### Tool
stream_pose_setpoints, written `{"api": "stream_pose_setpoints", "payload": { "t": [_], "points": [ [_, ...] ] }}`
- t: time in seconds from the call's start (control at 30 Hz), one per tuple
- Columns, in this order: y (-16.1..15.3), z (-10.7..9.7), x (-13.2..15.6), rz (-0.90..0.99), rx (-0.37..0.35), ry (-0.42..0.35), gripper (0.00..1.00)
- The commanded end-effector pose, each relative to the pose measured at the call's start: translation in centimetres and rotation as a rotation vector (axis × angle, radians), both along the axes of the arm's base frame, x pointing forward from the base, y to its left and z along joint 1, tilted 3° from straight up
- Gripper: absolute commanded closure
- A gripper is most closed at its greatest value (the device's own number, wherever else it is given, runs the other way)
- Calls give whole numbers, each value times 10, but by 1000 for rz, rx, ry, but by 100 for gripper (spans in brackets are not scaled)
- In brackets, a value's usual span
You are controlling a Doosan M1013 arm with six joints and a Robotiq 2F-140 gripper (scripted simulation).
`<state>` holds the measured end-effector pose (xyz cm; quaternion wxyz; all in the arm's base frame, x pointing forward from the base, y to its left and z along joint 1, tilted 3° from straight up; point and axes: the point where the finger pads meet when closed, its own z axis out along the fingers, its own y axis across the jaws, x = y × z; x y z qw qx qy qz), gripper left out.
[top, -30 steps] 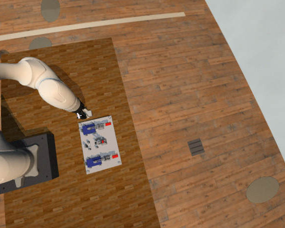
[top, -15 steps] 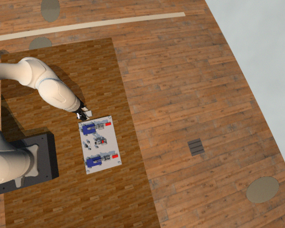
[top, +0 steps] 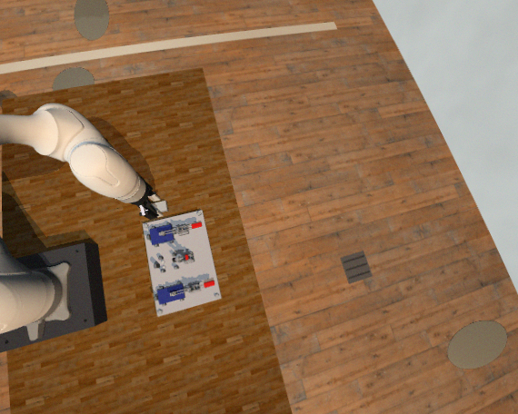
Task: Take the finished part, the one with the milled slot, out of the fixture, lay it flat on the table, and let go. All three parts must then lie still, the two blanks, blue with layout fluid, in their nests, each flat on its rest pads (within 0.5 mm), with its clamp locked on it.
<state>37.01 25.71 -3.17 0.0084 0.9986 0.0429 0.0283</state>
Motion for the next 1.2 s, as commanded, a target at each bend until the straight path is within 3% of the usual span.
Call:
{"api": "stream_pose_setpoints", "payload": {
  "t": [0.0, 0.43, 0.8, 1.17],
  "points": [
    [-3, -2, -2, -1, -4, 2, 60],
    [-3, -1, -2, -1, -3, 1, 60],
    [-2, 14, -3, -1, -4, 1, 60],
    [-2, 54, -5, -1, -4, 1, 60]
  ]
}}
